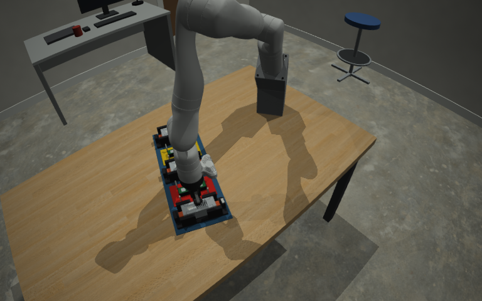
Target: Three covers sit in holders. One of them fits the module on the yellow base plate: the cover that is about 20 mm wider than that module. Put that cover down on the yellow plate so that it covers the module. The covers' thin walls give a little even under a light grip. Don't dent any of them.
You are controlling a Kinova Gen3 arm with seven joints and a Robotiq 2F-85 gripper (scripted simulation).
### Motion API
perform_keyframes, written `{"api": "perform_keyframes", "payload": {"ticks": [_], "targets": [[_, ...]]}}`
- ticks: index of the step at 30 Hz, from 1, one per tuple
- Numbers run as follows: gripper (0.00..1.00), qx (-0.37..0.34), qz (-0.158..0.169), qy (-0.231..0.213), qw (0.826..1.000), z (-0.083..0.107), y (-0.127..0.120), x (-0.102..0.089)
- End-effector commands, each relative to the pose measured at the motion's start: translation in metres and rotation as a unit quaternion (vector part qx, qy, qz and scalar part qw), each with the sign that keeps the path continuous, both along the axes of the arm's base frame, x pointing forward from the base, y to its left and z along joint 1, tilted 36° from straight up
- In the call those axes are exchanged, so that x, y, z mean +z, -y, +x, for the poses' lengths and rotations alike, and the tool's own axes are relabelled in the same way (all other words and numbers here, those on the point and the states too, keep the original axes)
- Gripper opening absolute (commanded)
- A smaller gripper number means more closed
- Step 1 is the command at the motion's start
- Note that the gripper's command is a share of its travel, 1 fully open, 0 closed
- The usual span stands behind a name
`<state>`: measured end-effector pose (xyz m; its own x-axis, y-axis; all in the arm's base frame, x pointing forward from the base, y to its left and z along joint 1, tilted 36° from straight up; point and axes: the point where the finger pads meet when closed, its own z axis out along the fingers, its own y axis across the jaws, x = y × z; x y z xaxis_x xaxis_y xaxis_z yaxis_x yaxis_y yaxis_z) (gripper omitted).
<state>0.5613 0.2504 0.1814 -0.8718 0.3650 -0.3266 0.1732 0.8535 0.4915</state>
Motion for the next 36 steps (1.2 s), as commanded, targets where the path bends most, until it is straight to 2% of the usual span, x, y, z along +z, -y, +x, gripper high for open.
{"api": "perform_keyframes", "payload": {"ticks": [1, 34, 35, 36], "targets": [[0.0, 0.0, 0.0, 0.001, 1.0, 0.0003, 0.0002, 0.0011], [0.0, 0.0, 0.0, 0.001, 1.0, 0.0003, 0.0002, 0.0011], [1.0, 0.0, 0.0, 0.001, 1.0, 0.0003, 0.0002, 0.0011], [1.0, 0.0, 0.0, 0.001, 1.0, 0.0003, 0.0002, 0.0011]]}}
